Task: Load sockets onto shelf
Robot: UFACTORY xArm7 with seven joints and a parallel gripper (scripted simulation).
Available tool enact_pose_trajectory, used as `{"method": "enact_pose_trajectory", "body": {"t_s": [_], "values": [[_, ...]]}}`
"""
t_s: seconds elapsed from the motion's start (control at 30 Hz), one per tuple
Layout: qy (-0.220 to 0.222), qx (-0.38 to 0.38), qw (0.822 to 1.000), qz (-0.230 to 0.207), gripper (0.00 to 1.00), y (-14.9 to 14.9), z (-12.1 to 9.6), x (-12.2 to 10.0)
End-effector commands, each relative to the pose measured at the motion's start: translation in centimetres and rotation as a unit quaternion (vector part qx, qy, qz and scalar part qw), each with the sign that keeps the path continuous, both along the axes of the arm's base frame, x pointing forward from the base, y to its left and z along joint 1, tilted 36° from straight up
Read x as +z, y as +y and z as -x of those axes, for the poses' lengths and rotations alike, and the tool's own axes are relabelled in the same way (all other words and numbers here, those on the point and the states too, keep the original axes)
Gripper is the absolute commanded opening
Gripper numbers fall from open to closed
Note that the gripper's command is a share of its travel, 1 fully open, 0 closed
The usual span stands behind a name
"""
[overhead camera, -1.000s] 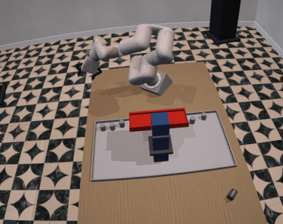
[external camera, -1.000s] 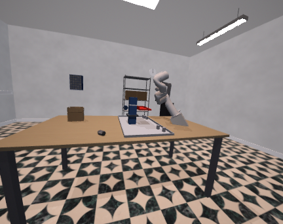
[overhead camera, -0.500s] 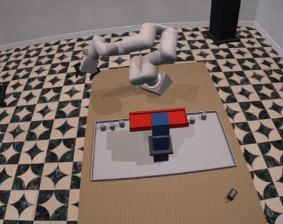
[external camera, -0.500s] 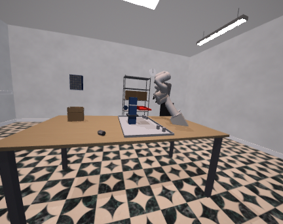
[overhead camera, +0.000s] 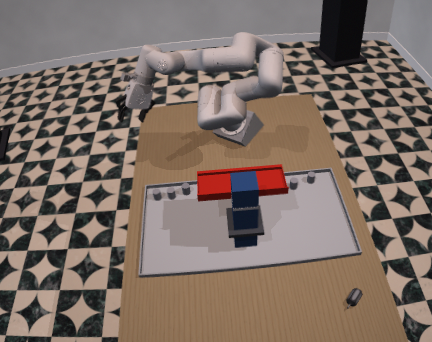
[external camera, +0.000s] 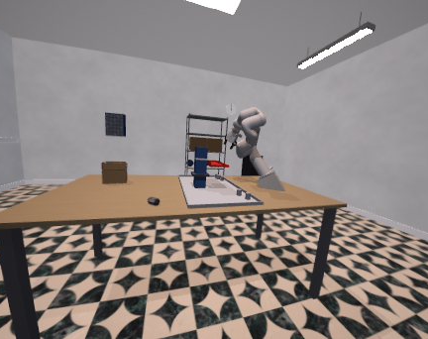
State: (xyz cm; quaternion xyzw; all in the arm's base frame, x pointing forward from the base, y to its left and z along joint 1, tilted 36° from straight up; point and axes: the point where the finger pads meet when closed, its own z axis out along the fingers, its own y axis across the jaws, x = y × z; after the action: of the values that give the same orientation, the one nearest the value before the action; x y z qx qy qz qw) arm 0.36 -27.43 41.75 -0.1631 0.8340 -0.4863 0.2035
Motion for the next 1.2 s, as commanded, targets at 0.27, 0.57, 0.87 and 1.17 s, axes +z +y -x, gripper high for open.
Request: {"method": "enact_pose_trajectory", "body": {"t_s": [0.27,0.57,0.87,1.17], "values": [[0.047,0.069,0.996,0.026,1.00,4.4,-2.9,2.5],[0.095,0.126,0.986,0.043,1.00,8.8,-5.4,3.7],[0.095,0.126,0.986,0.043,1.00,8.8,-5.4,3.7],[0.146,0.179,0.971,0.055,1.00,13.5,-7.6,3.9]]}}
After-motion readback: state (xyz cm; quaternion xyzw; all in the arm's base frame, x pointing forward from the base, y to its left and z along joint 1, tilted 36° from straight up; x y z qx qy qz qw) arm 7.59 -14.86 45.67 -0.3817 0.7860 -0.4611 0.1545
